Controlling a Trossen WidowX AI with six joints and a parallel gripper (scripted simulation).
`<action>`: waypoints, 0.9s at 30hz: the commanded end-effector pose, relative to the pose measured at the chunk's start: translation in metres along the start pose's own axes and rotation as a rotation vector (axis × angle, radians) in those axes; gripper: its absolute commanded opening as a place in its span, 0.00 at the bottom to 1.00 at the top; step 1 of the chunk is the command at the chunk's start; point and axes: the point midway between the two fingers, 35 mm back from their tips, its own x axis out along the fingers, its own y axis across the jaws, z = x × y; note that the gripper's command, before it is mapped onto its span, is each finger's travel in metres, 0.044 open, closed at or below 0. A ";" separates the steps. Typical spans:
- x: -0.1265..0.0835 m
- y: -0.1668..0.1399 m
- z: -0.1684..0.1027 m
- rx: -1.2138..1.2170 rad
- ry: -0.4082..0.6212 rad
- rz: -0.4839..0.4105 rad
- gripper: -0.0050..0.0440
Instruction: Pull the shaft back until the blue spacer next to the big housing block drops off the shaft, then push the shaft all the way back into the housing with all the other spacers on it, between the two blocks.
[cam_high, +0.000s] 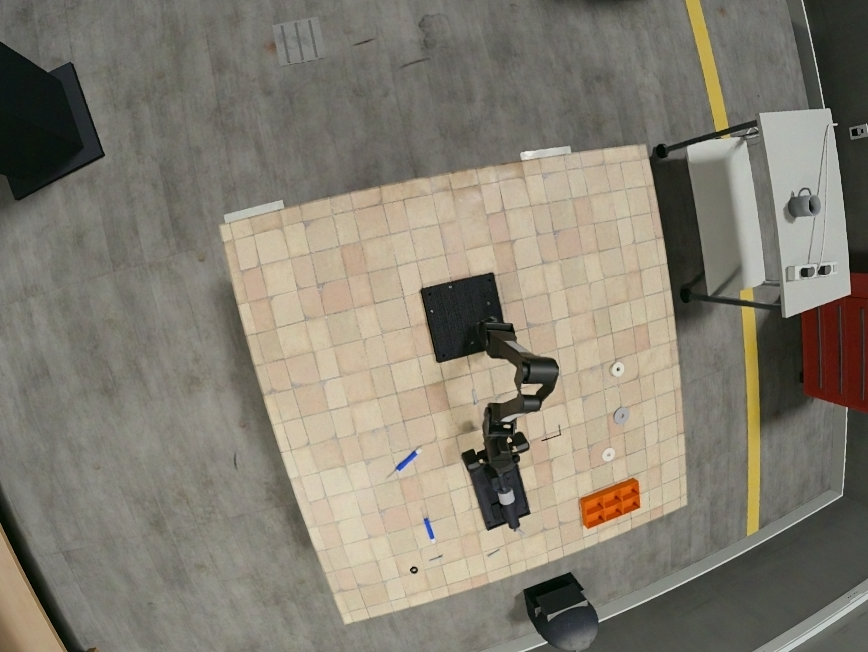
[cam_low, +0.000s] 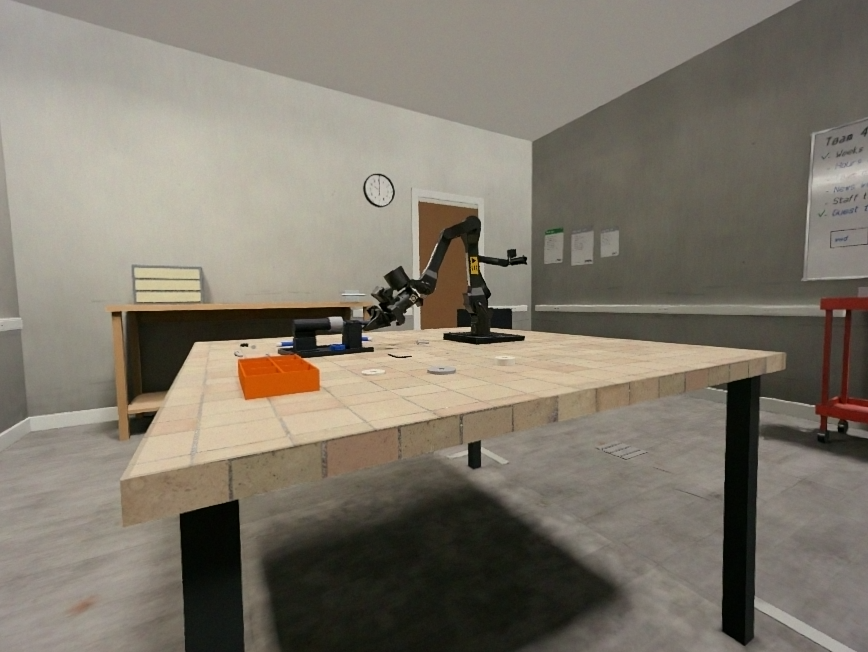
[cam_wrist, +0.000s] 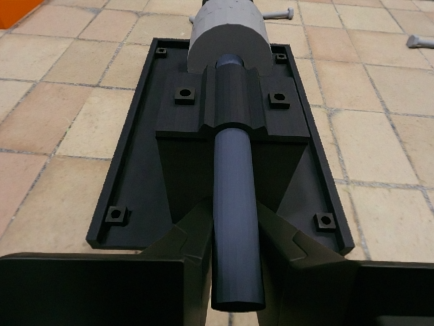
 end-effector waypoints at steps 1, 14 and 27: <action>0.002 -0.001 0.016 -0.011 -0.039 -0.006 0.00; 0.006 -0.001 0.019 -0.011 -0.039 -0.006 0.00; 0.009 -0.001 0.021 -0.011 -0.040 -0.006 0.00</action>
